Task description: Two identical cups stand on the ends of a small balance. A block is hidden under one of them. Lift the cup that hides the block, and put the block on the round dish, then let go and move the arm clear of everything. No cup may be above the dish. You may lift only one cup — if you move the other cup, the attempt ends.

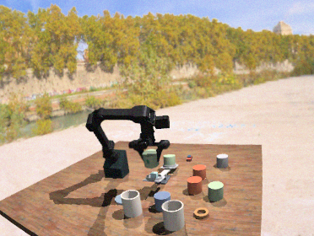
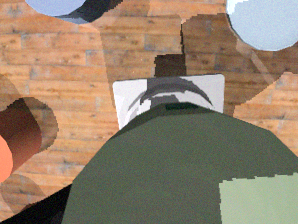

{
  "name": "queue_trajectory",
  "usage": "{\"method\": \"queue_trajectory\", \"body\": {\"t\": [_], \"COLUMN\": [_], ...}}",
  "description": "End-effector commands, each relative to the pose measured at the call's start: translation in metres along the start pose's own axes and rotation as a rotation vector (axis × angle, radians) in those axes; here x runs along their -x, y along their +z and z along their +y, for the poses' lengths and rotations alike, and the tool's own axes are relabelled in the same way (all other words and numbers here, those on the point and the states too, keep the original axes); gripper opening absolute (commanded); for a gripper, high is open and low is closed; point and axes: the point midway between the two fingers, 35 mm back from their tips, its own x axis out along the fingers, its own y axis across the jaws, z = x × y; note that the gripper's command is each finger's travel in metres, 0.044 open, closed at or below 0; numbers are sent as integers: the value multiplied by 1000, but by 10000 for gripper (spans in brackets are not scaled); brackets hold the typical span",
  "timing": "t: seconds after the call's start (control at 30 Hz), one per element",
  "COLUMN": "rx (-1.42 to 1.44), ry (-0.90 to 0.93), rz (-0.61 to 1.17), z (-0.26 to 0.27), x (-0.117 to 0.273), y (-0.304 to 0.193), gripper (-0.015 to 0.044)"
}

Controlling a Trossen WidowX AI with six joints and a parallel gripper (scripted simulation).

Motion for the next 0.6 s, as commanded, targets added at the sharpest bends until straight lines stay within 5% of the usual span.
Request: {"method": "queue_trajectory", "body": {"t": [0.0, 0.57], "rx": [2, -7], "ry": [1, -21], "rz": [0, 62], "z": [0, -34], "x": [0, -28], "y": [0, 45], "gripper": [0, 0]}}
